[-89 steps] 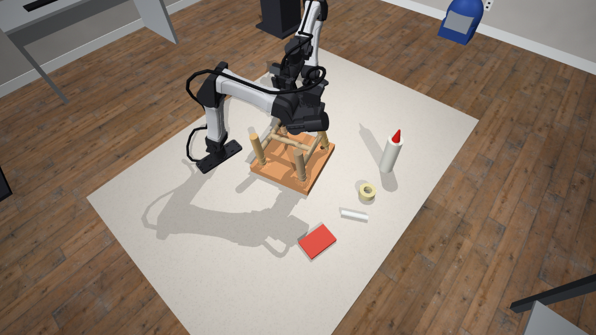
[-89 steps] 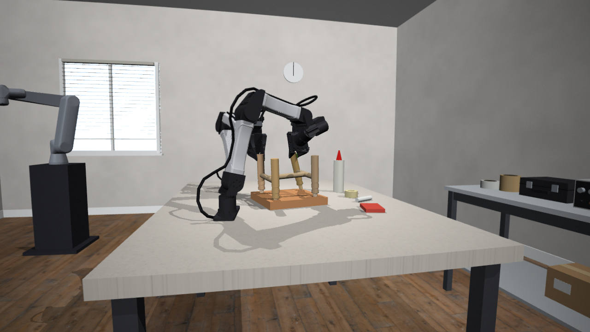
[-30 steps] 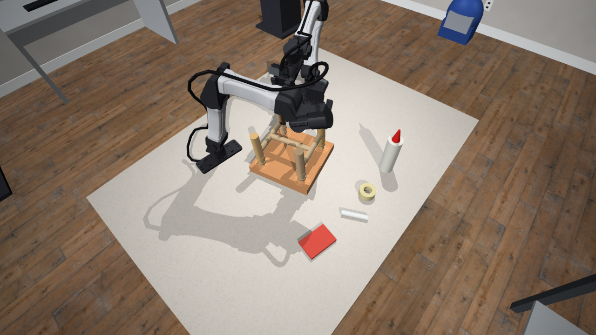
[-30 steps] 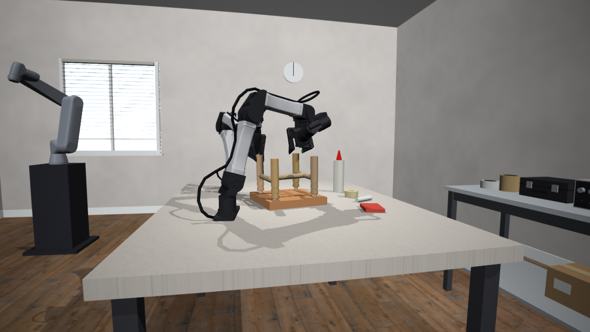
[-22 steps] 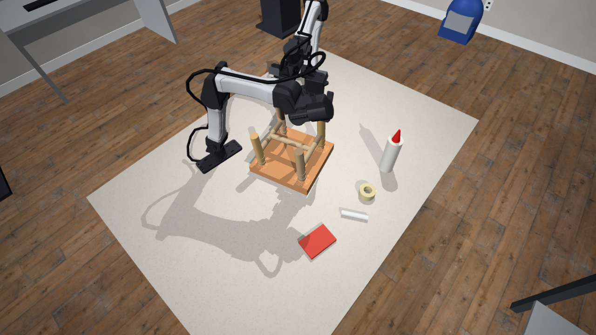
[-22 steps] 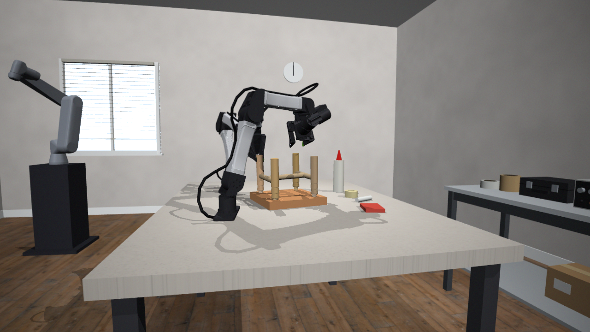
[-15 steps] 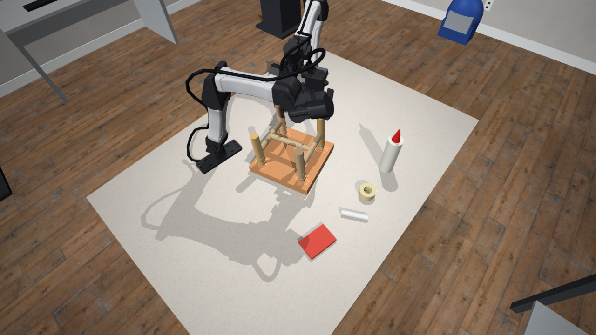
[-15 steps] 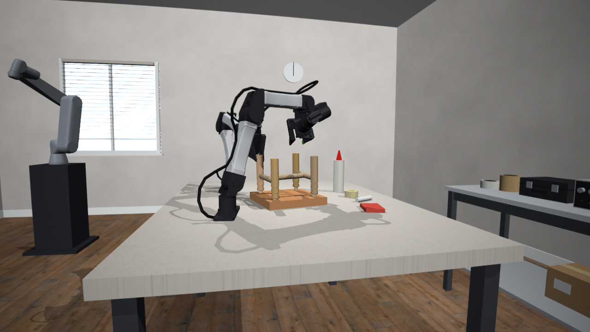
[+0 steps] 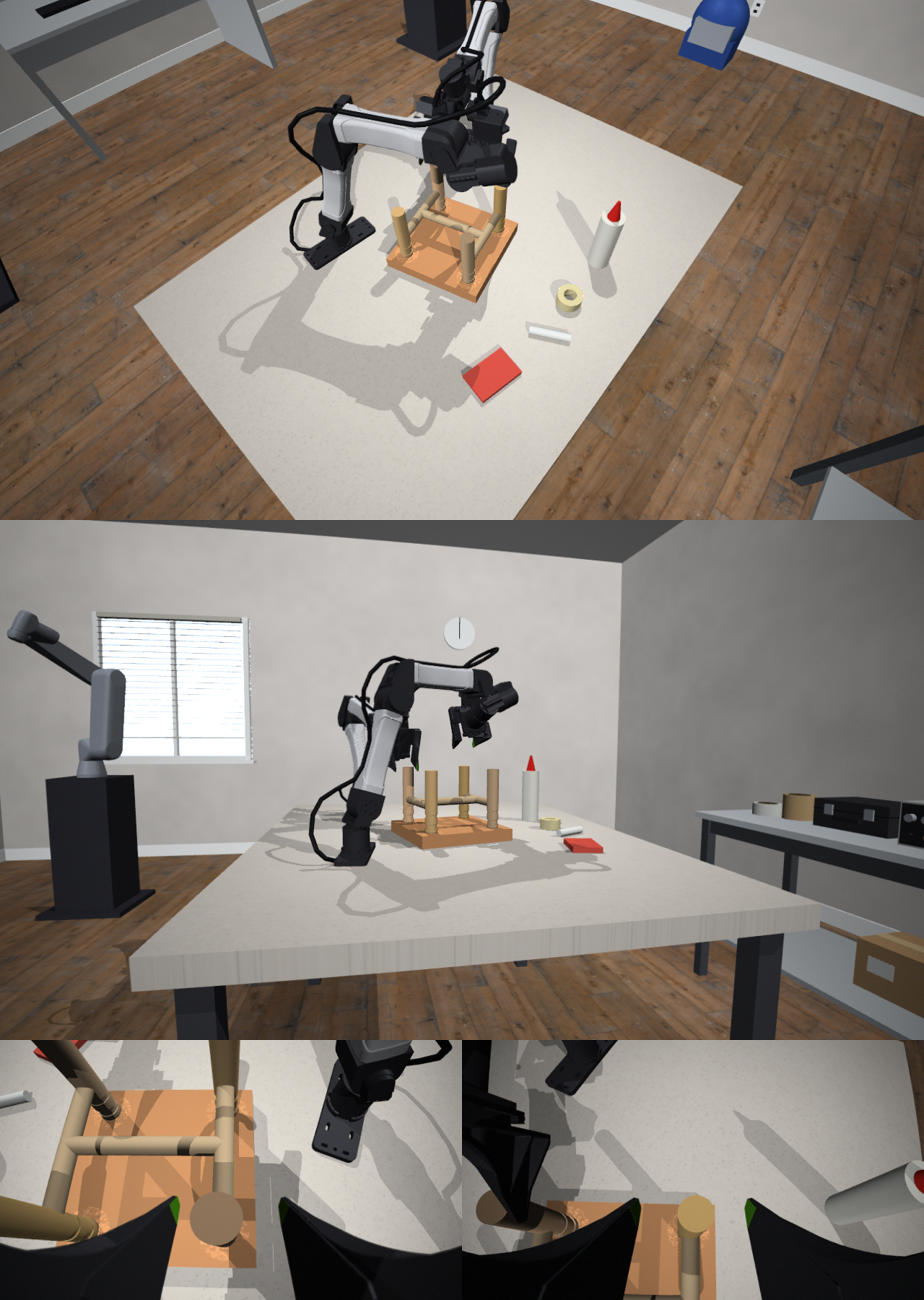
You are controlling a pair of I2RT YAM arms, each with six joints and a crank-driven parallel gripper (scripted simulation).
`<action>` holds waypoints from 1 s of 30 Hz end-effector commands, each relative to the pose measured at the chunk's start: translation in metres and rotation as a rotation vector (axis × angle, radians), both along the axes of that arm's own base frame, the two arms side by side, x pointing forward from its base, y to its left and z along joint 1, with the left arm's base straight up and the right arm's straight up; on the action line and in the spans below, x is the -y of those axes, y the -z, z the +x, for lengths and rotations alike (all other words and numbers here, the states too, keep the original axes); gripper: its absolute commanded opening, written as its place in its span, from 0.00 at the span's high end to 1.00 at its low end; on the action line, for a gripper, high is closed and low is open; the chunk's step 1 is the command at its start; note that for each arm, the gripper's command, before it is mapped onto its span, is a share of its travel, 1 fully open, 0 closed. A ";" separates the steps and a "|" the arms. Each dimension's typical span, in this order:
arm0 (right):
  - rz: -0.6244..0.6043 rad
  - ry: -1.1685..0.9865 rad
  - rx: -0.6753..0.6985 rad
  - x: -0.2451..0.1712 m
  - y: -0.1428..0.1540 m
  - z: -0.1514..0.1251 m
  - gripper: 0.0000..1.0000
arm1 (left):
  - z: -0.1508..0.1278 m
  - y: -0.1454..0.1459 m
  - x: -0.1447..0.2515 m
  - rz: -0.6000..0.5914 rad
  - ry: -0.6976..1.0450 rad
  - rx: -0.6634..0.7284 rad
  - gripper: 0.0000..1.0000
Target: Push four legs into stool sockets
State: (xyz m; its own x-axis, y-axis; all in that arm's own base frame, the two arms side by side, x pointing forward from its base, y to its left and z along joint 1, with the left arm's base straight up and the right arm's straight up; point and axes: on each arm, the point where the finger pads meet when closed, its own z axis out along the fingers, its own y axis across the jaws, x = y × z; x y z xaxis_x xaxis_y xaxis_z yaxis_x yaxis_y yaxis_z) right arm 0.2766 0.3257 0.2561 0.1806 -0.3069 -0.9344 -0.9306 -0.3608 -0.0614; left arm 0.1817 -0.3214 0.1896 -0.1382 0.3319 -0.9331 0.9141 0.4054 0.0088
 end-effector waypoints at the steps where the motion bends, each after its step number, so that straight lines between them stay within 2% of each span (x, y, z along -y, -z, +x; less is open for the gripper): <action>1: 0.025 -0.001 0.036 0.000 -0.009 0.002 0.26 | 0.000 -0.010 0.005 -0.032 0.010 0.006 0.26; 14: 0.025 -0.001 0.036 0.000 -0.009 0.002 0.26 | 0.001 -0.011 0.006 -0.036 0.009 0.010 0.26; 17: 0.025 -0.001 0.036 0.000 -0.009 0.002 0.26 | -0.003 -0.029 0.000 -0.051 0.009 0.020 0.26; 19: 0.025 -0.001 0.036 0.000 -0.009 0.002 0.26 | -0.001 -0.022 0.003 -0.029 0.009 0.005 0.26; 23: 0.025 -0.001 0.036 0.000 -0.009 0.002 0.26 | 0.000 -0.028 0.005 -0.047 0.009 0.017 0.26; 25: 0.025 -0.001 0.036 0.000 -0.009 0.002 0.26 | -0.005 -0.037 -0.002 -0.027 0.010 0.004 0.26; 26: 0.025 -0.001 0.036 0.000 -0.009 0.002 0.26 | -0.002 -0.047 0.002 -0.063 0.010 0.028 0.26; 28: 0.025 -0.001 0.036 0.000 -0.009 0.002 0.26 | -0.002 -0.047 0.002 -0.063 0.010 0.028 0.26; 29: 0.025 -0.001 0.036 0.000 -0.009 0.002 0.26 | -0.001 -0.030 0.001 0.012 0.005 -0.016 0.26; 30: 0.025 -0.001 0.036 0.000 -0.009 0.002 0.26 | -0.001 -0.029 0.003 0.025 0.009 -0.030 0.26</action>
